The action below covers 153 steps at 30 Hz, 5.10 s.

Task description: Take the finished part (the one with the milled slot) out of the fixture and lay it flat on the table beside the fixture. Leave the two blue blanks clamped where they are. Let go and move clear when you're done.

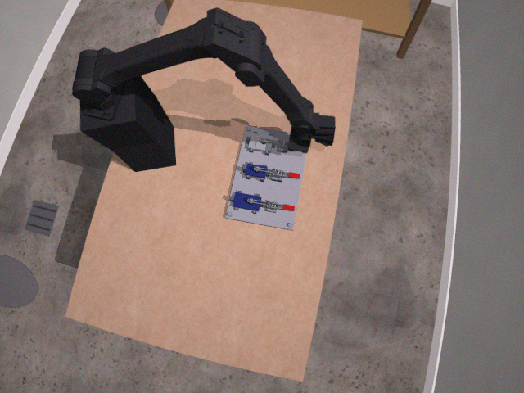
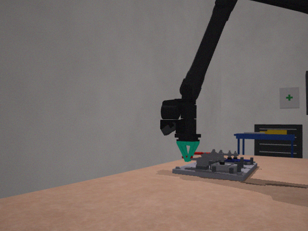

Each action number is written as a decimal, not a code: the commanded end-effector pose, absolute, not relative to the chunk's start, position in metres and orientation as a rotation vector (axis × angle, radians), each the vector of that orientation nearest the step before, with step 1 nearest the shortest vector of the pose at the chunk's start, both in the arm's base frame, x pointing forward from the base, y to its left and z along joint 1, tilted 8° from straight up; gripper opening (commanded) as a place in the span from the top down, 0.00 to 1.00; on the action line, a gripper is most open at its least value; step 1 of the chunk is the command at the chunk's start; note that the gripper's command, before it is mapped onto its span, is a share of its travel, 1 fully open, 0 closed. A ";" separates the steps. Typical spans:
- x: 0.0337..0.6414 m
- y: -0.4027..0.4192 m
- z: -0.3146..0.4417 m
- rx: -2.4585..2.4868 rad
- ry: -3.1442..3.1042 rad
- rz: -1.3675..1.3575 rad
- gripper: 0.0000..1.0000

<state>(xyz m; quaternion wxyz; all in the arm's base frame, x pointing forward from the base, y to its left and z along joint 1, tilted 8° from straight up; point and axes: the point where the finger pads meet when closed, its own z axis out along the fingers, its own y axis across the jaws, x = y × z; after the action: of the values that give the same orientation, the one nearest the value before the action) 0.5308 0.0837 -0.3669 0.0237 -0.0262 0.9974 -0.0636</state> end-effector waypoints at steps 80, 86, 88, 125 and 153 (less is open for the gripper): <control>0.499 0.091 -0.323 -0.069 3.063 -0.191 1.00; 0.495 0.090 -0.323 -0.069 3.067 -0.193 1.00; 0.495 0.090 -0.323 -0.069 3.065 -0.192 1.00; 0.485 0.091 -0.324 -0.082 3.077 -0.197 1.00; 0.474 0.091 -0.322 -0.096 3.095 -0.204 1.00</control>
<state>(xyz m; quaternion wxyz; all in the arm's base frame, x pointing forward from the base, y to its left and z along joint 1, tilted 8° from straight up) 0.4860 0.0852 -0.3380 0.0284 -0.0246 0.9973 -0.0629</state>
